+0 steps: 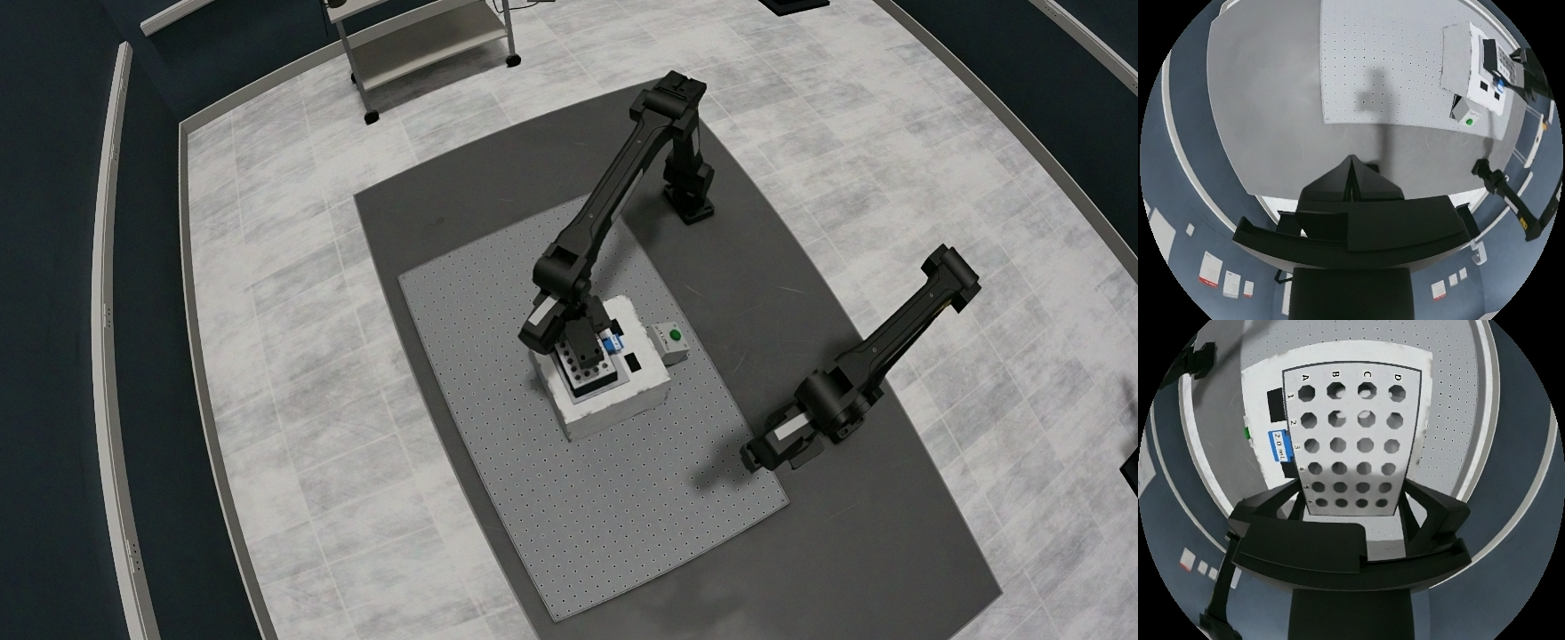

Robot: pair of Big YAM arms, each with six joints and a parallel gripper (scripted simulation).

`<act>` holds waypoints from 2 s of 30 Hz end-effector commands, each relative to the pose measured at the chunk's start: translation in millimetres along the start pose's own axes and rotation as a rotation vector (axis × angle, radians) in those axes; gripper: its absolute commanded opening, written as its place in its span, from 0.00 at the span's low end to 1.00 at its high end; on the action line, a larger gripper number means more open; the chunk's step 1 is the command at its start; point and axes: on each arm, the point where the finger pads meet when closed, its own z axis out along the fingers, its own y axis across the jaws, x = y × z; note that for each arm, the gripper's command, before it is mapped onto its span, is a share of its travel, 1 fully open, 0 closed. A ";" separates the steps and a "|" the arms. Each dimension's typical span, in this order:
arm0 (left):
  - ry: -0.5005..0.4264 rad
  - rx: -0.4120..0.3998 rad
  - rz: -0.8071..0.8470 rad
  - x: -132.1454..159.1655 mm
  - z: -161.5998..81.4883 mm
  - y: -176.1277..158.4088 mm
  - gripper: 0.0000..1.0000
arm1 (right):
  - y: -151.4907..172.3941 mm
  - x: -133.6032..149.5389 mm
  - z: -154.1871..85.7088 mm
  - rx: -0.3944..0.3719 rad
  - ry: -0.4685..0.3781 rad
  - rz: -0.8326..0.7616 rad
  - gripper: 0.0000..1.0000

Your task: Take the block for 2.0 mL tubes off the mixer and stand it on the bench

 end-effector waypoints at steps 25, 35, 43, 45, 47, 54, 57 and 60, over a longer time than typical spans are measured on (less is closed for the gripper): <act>0.002 -0.001 -0.002 -5.9 2.3 -0.4 0.00 | 15.7 -5.8 -36.9 0.028 -0.032 -0.058 0.00; 0.013 0.001 -0.002 -2.8 6.7 -0.7 0.00 | 16.1 -6.1 -37.1 0.028 -0.033 -0.059 0.00; -0.036 -0.006 -0.001 -6.8 -9.8 0.1 0.00 | 16.4 -6.3 -37.3 0.028 -0.033 -0.060 0.00; -0.044 -0.007 -0.001 -7.1 -12.4 0.2 0.00 | 16.4 -6.4 -37.3 0.028 -0.033 -0.060 0.00; -0.052 -0.008 -0.001 -7.4 -15.0 0.2 0.00 | 16.5 -6.4 -37.4 0.028 -0.033 -0.060 0.00; -0.072 -0.011 -0.001 -11.1 -22.8 0.9 0.00 | 16.7 -6.6 -37.5 0.028 -0.033 -0.060 0.00; -0.075 -0.011 -0.001 -11.8 -23.9 1.1 0.00 | 16.8 -6.7 -37.6 0.028 -0.033 -0.061 0.00; -0.077 -0.012 -0.001 -12.4 -25.0 1.3 0.00 | 15.8 -7.8 -42.3 0.029 -0.037 -0.061 0.00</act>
